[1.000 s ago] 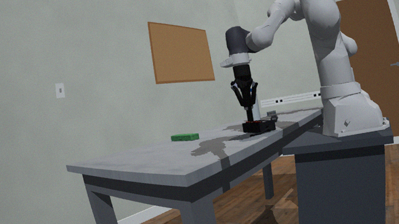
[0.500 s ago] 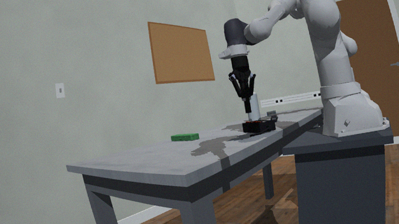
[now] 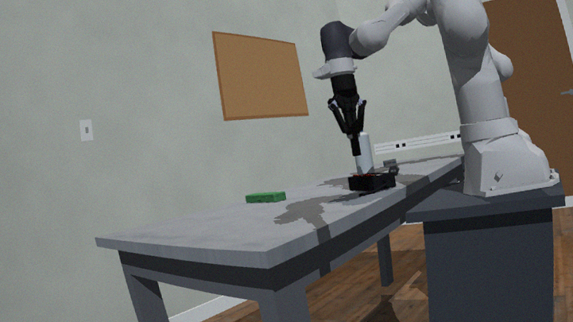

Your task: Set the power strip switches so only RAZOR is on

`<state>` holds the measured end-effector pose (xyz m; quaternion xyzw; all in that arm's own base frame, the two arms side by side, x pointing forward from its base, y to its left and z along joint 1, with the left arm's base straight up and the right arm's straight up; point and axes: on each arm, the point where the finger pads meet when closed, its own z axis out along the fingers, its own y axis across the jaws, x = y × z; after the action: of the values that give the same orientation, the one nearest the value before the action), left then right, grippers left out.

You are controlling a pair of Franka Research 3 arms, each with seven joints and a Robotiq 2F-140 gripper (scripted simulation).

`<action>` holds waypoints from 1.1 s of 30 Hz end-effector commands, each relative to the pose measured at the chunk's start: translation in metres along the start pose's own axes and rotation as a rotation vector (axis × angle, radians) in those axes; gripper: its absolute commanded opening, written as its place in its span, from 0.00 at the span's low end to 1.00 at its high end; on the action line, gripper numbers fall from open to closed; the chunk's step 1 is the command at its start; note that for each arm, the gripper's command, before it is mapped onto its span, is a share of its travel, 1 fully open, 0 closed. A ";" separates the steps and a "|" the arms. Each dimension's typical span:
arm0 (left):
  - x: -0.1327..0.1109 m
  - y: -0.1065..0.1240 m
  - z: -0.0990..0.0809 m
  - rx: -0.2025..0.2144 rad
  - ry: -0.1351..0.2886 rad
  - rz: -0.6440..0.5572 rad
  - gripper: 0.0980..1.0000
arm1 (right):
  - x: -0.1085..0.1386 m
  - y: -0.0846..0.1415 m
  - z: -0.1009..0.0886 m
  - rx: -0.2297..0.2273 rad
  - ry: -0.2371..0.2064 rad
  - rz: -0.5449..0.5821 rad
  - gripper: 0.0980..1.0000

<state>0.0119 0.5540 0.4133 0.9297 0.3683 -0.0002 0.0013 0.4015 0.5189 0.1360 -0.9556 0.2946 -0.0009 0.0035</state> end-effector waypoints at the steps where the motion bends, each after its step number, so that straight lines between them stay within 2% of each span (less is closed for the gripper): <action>1: 0.000 0.000 0.000 0.000 0.000 0.000 1.00 | -0.001 0.002 0.000 -0.007 0.000 0.004 0.00; 5: 0.000 0.000 0.000 0.000 0.000 0.000 1.00 | -0.007 0.000 0.000 -0.007 0.000 0.004 0.00; 9: 0.000 0.000 0.000 0.000 0.000 0.000 1.00 | -0.071 -0.018 0.001 -0.007 0.001 0.004 0.00; 11: 0.000 0.000 0.000 0.000 0.000 0.000 1.00 | -0.089 -0.022 0.001 -0.007 0.000 0.004 0.00; 33: 0.000 0.000 0.000 0.000 0.000 0.000 1.00 | -0.090 -0.022 0.001 -0.007 0.000 0.004 0.00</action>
<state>0.0119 0.5540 0.4133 0.9297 0.3683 -0.0002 0.0013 0.3410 0.5883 0.1368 -0.9572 0.2895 -0.0018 0.0023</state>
